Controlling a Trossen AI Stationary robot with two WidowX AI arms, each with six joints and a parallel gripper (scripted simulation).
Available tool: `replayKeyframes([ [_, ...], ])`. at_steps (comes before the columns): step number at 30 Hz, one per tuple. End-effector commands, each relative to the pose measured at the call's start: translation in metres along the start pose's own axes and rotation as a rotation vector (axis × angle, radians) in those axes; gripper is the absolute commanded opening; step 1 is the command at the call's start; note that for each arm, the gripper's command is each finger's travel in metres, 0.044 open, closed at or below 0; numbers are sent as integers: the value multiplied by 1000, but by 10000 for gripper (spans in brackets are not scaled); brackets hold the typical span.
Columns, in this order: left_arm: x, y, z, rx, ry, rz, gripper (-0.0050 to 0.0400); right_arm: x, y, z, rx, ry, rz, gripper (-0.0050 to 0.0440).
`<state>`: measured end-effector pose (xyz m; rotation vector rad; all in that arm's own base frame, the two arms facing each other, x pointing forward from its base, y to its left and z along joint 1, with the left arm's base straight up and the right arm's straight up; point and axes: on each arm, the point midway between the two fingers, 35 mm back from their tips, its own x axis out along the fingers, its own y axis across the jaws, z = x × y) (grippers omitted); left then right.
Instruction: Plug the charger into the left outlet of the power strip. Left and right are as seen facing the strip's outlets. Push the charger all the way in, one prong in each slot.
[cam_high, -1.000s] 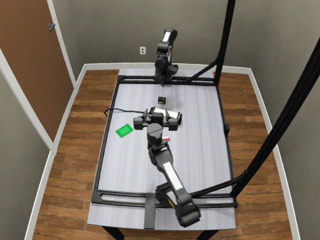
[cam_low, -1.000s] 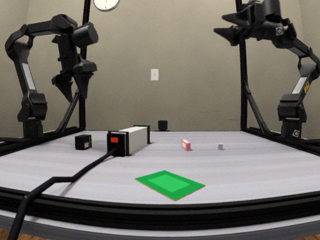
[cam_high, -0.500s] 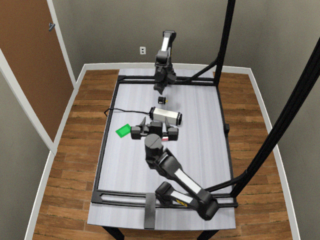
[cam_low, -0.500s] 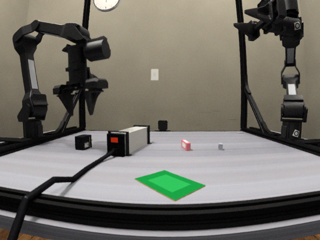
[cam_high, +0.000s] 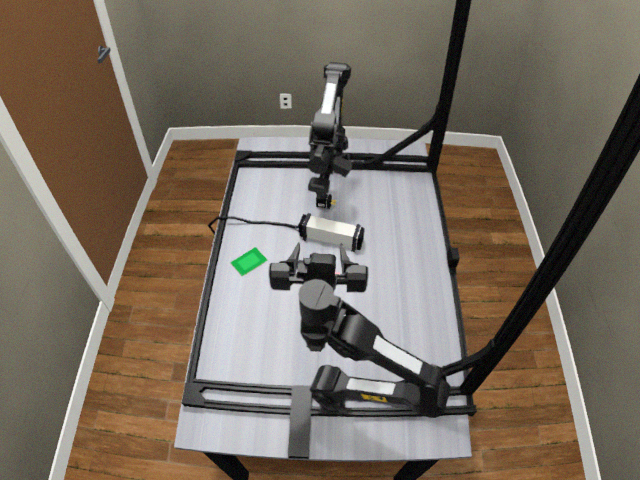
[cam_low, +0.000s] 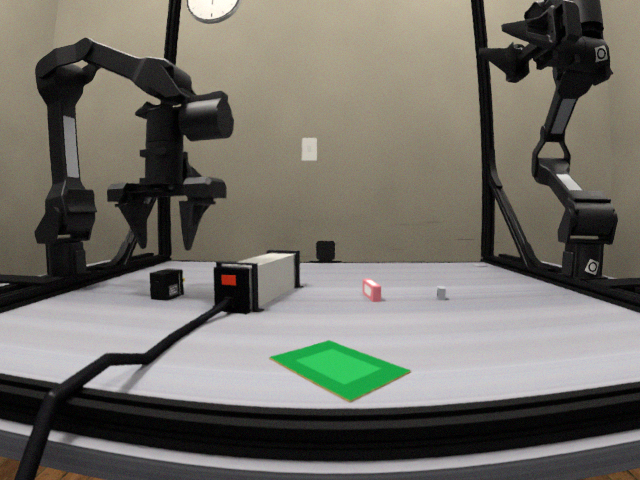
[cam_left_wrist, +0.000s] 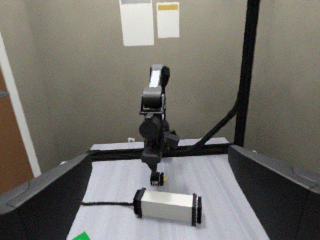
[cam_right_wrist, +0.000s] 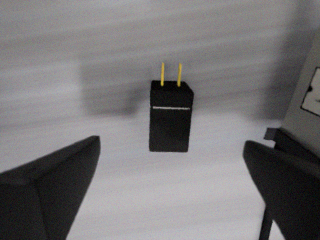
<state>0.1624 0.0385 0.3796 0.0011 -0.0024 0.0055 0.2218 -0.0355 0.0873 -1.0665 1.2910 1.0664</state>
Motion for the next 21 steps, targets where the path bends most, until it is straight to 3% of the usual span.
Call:
replayKeyframes([
  [1,-4,-4,6,15,-2,-6,400,0,-3,-1,-11,6,-9,400],
  [19,-3,-1,3,4,0,-5,400,-3,-4,0,-6,2,-19,400],
  [21,-3,-1,3,4,0,-5,400,5,-2,0,-8,2,-1,400],
])
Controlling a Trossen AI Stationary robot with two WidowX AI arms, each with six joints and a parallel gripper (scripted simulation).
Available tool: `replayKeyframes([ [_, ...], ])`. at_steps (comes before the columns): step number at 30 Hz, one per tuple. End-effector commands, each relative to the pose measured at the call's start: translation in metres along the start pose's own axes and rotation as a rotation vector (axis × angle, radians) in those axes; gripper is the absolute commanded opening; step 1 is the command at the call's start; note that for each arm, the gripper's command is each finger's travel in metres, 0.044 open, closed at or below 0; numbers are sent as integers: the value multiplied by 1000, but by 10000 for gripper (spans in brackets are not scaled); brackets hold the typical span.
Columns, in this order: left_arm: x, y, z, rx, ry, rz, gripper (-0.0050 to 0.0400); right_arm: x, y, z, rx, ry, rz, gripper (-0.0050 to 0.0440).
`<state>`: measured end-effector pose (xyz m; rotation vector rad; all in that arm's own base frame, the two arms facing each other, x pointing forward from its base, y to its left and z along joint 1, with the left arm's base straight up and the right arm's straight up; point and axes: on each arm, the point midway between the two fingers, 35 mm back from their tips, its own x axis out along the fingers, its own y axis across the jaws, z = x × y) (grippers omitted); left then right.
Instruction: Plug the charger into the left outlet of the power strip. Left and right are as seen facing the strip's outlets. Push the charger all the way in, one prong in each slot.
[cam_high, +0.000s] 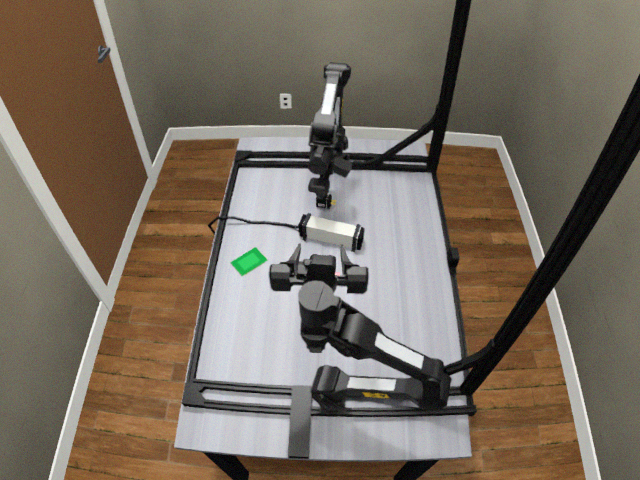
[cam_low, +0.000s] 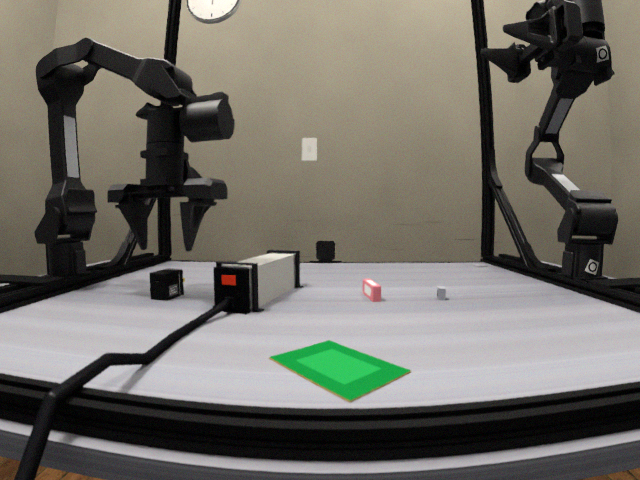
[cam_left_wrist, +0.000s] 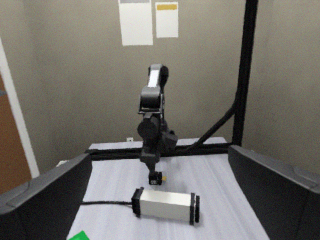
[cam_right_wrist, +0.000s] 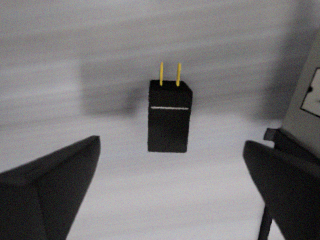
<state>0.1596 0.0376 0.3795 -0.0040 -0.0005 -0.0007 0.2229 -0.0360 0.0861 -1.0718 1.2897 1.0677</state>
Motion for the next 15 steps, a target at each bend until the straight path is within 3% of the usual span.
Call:
replayKeyframes([
  [1,0,-1,3,9,-2,1,400,7,-1,0,-3,1,0,400],
  [4,0,-1,3,9,-2,1,400,28,-1,0,-3,0,1,400],
  [6,0,-1,3,9,-2,1,400,28,-1,0,-3,0,1,400],
  [10,0,-1,3,9,-2,1,400,51,0,0,-3,0,1,400],
  [15,0,-1,3,9,-2,1,400,55,0,0,-3,0,1,400],
])
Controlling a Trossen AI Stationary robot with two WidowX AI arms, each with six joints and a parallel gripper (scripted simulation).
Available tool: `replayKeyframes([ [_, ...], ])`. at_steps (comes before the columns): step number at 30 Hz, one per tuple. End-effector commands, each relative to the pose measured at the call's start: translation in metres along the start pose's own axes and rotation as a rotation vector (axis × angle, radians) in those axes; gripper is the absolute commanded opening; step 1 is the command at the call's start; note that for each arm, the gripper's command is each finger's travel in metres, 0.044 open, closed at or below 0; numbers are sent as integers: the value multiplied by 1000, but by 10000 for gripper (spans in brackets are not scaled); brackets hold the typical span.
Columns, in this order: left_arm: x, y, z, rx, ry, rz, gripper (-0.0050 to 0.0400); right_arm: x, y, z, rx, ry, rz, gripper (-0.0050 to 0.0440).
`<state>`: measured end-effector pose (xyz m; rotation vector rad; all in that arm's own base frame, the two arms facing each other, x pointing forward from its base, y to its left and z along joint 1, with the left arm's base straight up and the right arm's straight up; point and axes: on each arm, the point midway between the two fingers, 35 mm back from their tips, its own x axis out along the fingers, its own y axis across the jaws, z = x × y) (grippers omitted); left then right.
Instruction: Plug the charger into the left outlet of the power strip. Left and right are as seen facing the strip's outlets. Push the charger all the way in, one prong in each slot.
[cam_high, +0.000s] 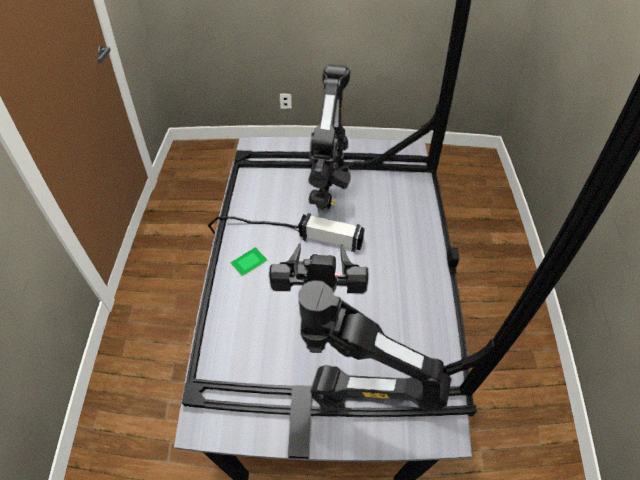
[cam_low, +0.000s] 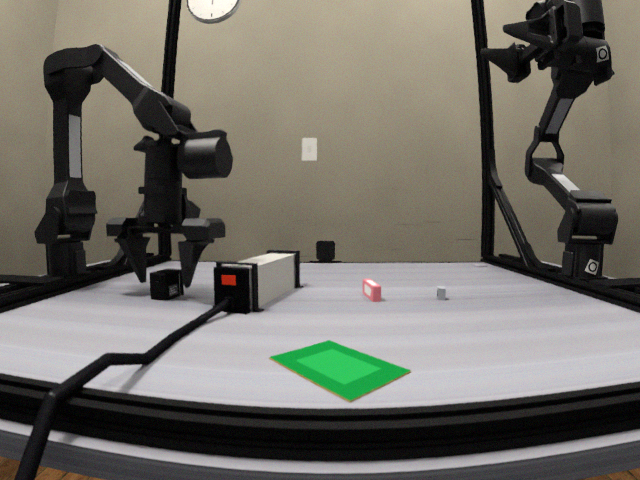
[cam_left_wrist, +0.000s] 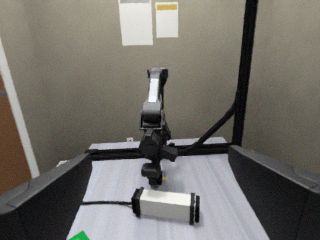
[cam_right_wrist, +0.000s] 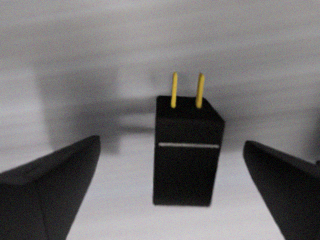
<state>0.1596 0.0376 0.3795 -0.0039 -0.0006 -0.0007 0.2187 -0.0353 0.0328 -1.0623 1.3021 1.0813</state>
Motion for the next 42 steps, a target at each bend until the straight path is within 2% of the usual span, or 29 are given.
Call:
replayKeyframes([
  [1,0,-1,3,9,-2,1,400,3,-4,0,-3,0,-17,400],
  [9,0,-1,3,9,-2,1,400,10,-6,0,-3,0,-22,400],
  [17,0,-1,3,9,-2,1,400,6,-8,0,-1,-1,-35,208],
  [25,0,-1,3,9,-2,1,400,6,-8,0,-1,-1,-35,181],
  [35,0,-1,3,9,-2,1,400,6,-8,0,-1,-1,-35,115],
  [40,0,-1,3,9,-2,1,400,6,-11,5,70,-2,-34,0],
  [42,0,-1,3,9,-2,1,400,6,-11,5,70,-2,-34,0],
])
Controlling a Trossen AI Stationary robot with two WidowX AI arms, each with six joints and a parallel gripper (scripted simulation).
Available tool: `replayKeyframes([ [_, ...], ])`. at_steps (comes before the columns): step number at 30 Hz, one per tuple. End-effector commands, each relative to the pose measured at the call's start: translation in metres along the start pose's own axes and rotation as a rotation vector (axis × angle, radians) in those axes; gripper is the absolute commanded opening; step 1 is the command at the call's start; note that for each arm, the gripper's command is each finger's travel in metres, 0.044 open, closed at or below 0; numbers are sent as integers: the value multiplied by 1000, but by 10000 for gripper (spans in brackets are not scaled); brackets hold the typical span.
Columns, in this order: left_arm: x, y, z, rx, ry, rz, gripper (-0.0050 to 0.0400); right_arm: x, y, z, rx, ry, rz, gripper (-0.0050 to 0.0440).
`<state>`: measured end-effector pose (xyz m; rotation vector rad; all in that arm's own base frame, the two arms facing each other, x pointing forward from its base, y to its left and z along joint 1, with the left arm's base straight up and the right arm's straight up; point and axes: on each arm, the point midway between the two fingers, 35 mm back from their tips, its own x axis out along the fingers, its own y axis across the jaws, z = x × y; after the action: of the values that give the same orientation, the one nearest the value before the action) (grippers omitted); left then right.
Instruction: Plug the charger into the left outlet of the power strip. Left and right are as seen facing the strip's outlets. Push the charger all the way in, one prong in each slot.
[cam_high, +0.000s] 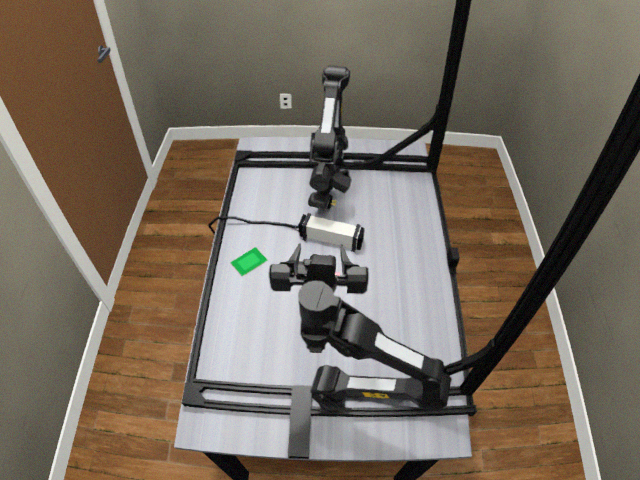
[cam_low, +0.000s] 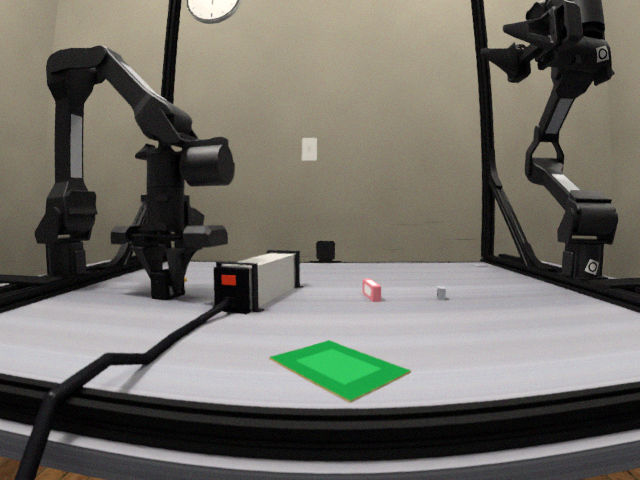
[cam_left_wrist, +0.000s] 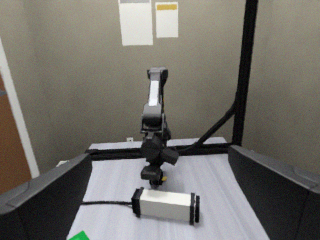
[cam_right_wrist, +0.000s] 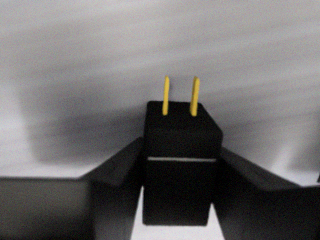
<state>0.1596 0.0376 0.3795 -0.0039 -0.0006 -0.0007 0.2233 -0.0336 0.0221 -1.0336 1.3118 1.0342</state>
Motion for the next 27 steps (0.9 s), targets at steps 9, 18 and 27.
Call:
replayKeyframes([
  [9,0,-1,3,9,-2,1,400,-6,-11,17,277,-5,-19,-4],
  [18,0,-1,3,9,-2,1,400,-8,-14,28,477,-6,-19,-35],
  [27,0,-1,3,9,-2,1,400,-9,-16,43,733,-10,-18,-50],
])
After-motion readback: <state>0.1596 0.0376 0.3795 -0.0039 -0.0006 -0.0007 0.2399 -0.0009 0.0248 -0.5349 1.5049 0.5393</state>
